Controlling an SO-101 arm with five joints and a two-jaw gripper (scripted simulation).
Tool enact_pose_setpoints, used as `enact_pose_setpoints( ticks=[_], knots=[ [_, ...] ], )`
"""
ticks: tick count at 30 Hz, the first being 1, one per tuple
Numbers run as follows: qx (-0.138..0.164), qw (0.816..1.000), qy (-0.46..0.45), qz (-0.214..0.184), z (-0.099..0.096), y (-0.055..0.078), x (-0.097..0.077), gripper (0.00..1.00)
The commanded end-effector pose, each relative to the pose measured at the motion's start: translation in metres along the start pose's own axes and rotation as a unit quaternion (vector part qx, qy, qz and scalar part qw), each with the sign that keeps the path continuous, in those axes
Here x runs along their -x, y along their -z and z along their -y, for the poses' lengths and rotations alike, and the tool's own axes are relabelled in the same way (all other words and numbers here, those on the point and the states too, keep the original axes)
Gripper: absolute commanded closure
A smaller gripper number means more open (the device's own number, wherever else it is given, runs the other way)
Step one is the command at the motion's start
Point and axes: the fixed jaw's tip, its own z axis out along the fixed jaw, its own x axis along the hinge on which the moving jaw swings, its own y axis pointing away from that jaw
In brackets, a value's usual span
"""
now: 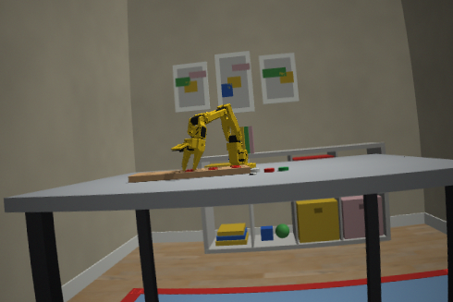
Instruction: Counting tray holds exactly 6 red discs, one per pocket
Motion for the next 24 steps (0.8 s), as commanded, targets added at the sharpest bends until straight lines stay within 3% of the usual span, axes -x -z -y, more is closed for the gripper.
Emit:
enact_pose_setpoints(
  ticks=[1,10,24],
  knots=[
    [0.000,0.999,-0.002,0.047,0.001,0.016,0.016,0.73],
    [0.000,0.999,-0.001,0.047,0.000,0.021,0.017,0.73],
    [0.002,0.999,0.004,0.047,-0.003,0.045,0.022,0.73]
  ],
)
